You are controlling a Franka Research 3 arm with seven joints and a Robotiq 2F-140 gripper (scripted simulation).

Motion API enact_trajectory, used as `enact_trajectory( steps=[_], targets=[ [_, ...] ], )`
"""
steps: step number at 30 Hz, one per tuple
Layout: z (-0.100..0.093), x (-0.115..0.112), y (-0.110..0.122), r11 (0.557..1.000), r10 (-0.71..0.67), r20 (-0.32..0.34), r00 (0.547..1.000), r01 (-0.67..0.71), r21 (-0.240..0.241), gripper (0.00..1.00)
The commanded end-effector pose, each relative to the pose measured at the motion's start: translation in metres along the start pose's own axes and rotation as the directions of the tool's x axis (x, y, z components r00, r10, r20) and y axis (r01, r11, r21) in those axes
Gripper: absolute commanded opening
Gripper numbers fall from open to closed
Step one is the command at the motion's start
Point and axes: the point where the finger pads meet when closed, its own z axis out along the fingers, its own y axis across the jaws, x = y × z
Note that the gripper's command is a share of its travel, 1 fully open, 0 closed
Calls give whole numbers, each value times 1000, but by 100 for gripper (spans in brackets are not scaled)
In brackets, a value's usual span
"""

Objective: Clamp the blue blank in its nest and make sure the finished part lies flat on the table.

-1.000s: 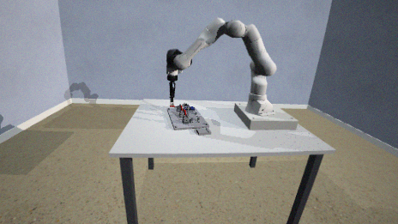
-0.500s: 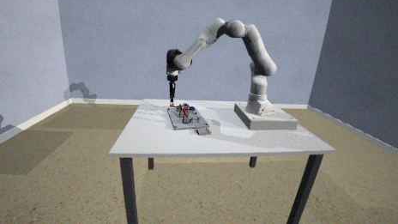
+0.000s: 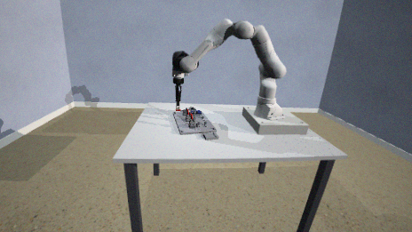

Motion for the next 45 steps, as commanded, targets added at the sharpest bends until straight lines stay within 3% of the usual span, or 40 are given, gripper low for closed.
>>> enact_trajectory(
  steps=[1, 45],
  targets=[
    [3, 1, 0, 1000, 1, -1, 1000, -1, -2, 0],
    [3, 1, 0, 1000, 1, -1, 1000, -1, -2, 0]
  ],
)
